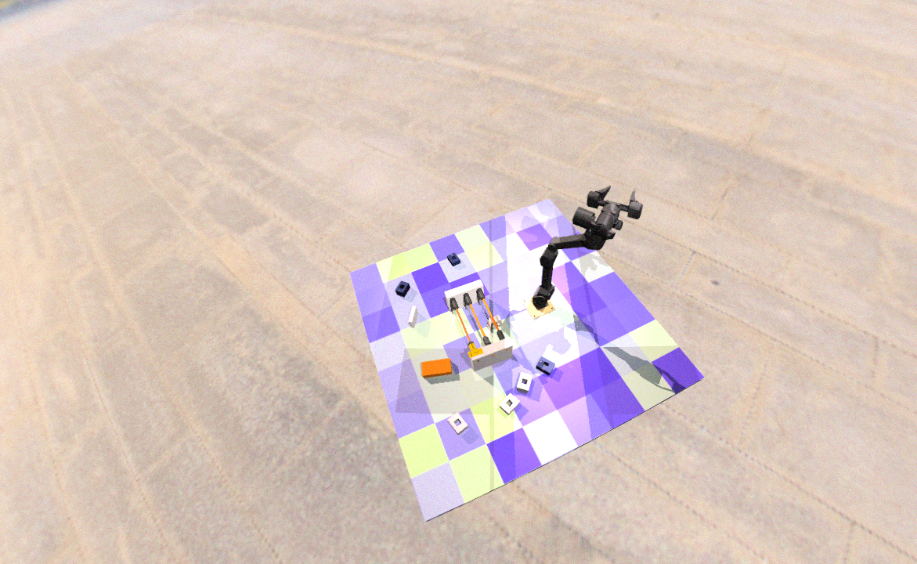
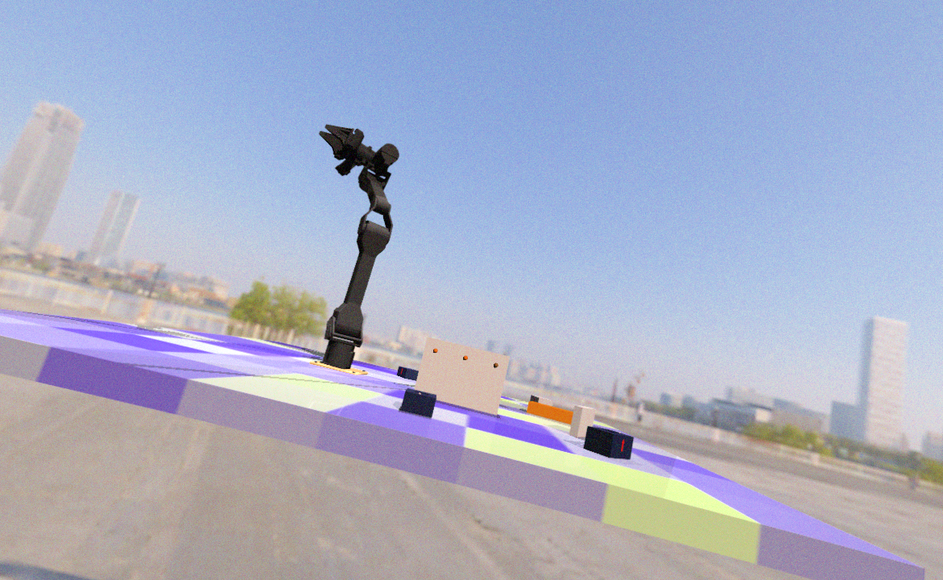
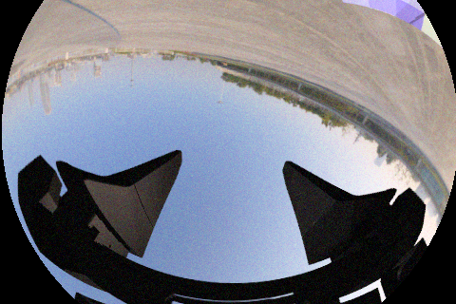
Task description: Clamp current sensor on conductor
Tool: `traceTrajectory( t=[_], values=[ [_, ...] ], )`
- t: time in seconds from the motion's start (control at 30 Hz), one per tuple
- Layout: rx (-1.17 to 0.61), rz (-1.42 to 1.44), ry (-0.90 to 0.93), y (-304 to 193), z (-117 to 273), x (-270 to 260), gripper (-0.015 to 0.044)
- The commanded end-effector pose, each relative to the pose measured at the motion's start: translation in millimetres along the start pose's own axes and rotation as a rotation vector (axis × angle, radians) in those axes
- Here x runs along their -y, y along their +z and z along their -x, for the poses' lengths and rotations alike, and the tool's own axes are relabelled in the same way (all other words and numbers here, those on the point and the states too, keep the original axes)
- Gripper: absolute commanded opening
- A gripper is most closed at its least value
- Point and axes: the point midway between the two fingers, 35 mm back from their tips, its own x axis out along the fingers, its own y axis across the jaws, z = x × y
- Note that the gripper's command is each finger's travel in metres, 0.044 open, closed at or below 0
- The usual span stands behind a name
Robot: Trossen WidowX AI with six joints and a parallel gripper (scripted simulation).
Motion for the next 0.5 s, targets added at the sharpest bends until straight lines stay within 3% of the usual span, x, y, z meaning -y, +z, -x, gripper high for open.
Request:
traceTrajectory(
  t=[0.0,0.47],
  values=[
    [-0.003,-0.007,0.007,0,1,-1,0.0426],
    [-0.422,-0.512,0.526,-11,127,-70,0.044]
  ],
)
